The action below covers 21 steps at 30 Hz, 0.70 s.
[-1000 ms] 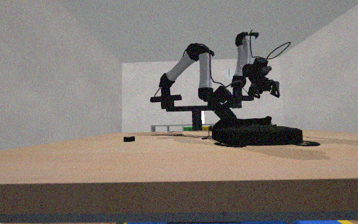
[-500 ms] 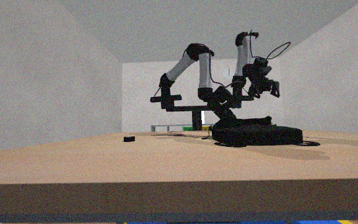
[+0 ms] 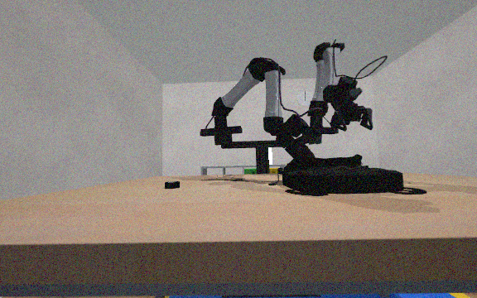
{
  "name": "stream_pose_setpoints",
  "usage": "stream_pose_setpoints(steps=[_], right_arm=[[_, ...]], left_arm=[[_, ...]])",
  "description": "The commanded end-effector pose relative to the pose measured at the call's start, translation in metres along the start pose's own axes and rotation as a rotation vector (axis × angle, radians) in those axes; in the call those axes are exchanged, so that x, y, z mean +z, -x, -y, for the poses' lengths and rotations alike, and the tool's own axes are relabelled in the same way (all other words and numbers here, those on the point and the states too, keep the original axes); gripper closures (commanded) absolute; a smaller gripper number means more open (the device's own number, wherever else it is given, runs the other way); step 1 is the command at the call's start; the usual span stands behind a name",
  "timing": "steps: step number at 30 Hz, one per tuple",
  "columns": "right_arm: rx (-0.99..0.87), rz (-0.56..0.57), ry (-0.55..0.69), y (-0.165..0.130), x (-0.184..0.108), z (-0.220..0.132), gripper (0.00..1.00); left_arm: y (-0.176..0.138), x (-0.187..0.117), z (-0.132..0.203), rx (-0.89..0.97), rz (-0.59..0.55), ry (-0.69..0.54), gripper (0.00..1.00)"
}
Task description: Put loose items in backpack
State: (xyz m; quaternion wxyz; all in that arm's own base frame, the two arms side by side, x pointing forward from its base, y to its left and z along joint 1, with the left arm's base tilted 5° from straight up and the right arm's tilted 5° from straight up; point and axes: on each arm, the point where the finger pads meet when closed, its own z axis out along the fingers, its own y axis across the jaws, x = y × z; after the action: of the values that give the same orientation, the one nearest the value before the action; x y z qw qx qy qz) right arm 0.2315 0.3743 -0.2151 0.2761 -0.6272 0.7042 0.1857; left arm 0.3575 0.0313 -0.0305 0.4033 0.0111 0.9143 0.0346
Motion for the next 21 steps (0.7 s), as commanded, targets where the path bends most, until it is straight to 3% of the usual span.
stream_pose_setpoints(steps=[1,21], right_arm=[[0.007,-0.034,0.009,-0.0148,0.0039,-0.0012,0.80],[0.008,-0.027,0.007,-0.0081,0.0078,0.0006,0.80]], left_arm=[[0.0080,-0.0023,0.0002,0.006,0.025,-0.009,0.10],[0.0080,-0.0023,0.0002,0.006,0.025,-0.009,0.10]])
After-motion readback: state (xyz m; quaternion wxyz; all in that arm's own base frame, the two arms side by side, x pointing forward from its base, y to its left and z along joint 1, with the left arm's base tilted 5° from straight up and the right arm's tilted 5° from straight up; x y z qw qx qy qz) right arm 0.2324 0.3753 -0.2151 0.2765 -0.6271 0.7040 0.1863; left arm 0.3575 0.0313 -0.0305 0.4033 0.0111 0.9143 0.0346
